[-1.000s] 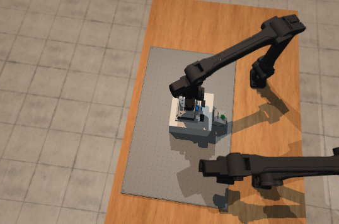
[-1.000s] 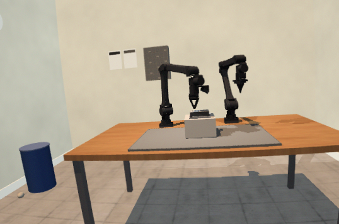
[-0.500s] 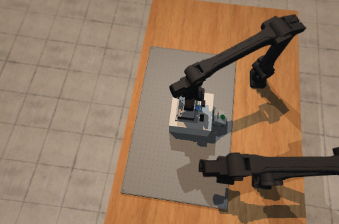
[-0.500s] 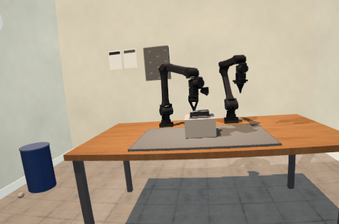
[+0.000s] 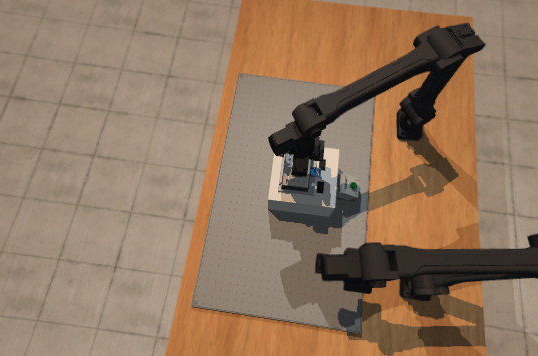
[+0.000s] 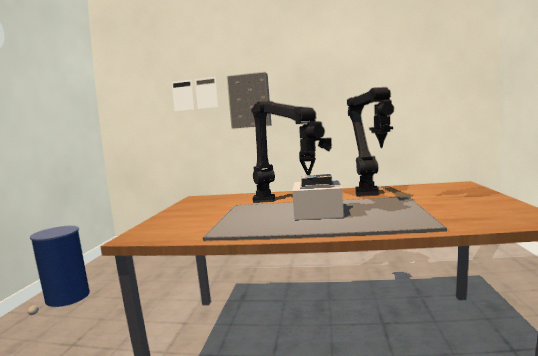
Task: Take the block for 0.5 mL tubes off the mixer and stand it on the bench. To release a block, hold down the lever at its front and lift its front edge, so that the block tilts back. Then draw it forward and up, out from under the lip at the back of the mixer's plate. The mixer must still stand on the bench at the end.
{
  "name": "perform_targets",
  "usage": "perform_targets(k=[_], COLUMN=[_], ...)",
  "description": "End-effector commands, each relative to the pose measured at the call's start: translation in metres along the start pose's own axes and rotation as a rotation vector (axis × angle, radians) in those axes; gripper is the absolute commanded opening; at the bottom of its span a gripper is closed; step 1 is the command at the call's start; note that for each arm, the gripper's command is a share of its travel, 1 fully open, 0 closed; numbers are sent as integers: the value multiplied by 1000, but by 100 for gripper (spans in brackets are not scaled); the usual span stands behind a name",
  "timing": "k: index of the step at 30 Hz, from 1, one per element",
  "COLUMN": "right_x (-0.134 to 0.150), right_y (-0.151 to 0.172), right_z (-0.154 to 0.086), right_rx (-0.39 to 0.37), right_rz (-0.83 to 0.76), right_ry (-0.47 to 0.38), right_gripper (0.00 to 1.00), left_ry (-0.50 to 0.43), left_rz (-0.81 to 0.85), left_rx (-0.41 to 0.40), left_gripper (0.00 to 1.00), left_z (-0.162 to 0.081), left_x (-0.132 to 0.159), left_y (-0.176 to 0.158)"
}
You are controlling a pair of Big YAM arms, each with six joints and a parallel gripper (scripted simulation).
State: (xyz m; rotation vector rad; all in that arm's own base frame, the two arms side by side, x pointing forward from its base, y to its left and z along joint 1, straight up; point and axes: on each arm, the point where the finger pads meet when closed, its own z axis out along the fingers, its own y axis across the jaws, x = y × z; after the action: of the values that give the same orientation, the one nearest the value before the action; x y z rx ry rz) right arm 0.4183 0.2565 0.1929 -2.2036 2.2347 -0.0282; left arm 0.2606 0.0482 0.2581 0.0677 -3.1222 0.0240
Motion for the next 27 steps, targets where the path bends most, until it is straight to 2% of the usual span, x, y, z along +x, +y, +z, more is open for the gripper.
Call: perform_targets(k=[1, 6, 15, 27], right_x=[-17, -13, -7, -14], right_y=[-11, -6, 2, -10], right_z=[-11, -1, -3, -20], right_rx=[43, 24, 22, 62], right_rz=[-6, -6, -6, -4], right_ry=[-25, -14, -12, -39], right_gripper=[100, 100, 100, 100], left_ry=[-60, -64, -42, 0], left_rz=[-12, -12, -11, -10], left_rx=[-8, -9, -6, 0], left_gripper=[0, 0, 0, 0], left_z=[-23, -25, -16, 0], left_x=[-15, -16, -11, -1], left_y=[5, 5, 4, 3])
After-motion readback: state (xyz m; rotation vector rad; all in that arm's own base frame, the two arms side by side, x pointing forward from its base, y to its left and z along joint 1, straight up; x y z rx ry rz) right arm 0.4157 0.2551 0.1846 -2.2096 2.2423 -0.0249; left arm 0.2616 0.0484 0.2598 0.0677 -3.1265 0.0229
